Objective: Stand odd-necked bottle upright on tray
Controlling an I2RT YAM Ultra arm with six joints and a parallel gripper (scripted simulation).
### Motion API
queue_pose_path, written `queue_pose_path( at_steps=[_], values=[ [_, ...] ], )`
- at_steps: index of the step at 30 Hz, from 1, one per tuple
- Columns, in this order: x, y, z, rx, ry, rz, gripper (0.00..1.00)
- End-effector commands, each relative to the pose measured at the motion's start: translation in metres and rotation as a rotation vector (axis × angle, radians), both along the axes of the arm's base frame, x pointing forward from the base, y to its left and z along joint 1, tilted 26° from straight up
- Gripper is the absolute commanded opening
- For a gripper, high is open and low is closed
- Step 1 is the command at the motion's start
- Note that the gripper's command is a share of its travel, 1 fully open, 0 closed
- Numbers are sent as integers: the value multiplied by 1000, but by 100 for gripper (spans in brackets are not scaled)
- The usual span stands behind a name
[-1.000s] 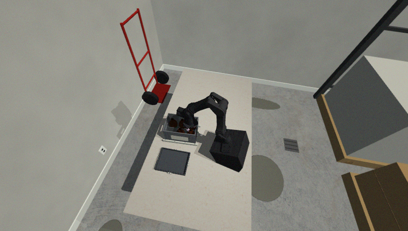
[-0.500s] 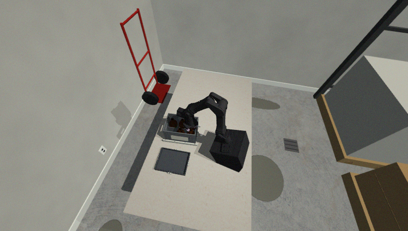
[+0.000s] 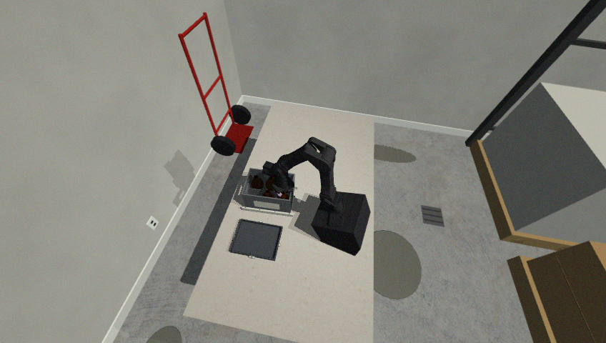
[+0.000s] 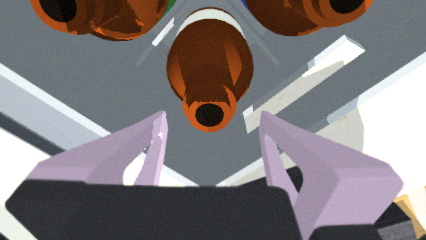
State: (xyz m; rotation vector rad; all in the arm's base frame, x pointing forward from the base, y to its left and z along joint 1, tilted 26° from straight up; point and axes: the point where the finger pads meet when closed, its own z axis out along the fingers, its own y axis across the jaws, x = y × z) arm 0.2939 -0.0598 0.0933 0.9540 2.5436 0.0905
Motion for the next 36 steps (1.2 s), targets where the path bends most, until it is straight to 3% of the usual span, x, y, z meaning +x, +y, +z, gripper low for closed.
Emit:
queue_pose_path(
  at_steps=[1, 2, 5, 9, 12, 18, 19, 27, 36],
  values=[
    [2, -2, -4, -8, -9, -3, 61],
    [14, -5, 13, -19, -61, -4, 61],
    [4, -3, -10, -7, -4, -3, 61],
    [10, -4, -5, -12, -29, -4, 61],
    [7, -3, -17, -7, -4, -4, 61],
    [9, -4, -16, -10, -17, -4, 61],
    [20, -6, -3, -17, -53, -4, 61],
    [11, -5, -20, -9, -13, -4, 61],
    [13, -5, -14, -12, -29, -4, 61]
  ],
)
